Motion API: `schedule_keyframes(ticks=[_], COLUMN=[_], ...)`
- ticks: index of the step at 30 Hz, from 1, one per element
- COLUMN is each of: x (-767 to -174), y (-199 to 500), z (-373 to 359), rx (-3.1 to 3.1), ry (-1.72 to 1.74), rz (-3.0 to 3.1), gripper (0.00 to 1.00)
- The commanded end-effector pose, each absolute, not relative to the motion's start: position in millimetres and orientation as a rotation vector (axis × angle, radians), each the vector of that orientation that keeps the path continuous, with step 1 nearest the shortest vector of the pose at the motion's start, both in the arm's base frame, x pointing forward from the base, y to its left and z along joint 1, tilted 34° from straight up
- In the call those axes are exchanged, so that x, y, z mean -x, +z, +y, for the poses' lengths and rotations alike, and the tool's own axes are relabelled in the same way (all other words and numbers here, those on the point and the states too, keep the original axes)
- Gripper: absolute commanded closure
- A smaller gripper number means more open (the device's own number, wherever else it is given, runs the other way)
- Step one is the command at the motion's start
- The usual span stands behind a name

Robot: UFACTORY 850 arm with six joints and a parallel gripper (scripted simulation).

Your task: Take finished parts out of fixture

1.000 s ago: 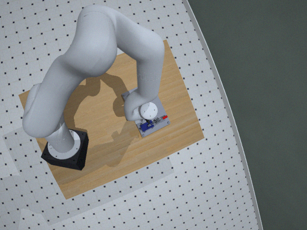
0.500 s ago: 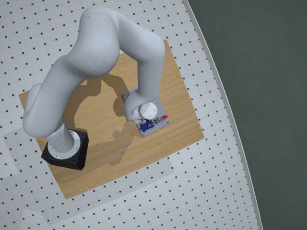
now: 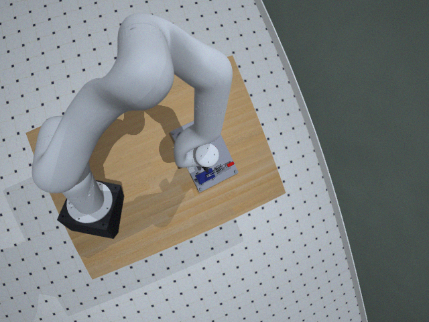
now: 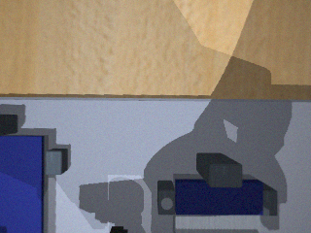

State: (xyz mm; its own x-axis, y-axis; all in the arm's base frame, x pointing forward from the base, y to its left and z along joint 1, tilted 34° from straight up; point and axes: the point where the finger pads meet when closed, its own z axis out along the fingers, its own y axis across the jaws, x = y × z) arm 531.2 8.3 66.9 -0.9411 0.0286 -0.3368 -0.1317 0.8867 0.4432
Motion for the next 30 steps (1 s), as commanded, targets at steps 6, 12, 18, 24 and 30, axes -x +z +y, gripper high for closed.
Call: schedule_keyframes(ticks=[6, 12, 18, 24, 30], x=[-534.7, -534.8, -534.9, -534.8, -534.8], y=[59.5, 59.1, 59.0, 59.1, 59.1], z=[12.2, 12.4, 12.5, 12.4, 12.4], rx=[0.076, 0.076, 0.076, 0.076, 0.076], ry=[0.671, 0.671, 0.671, 0.671, 0.671], rz=[2.717, 2.717, 2.717, 2.717, 2.717], gripper=[0.0, 0.0, 0.0, 1.0, 1.0])
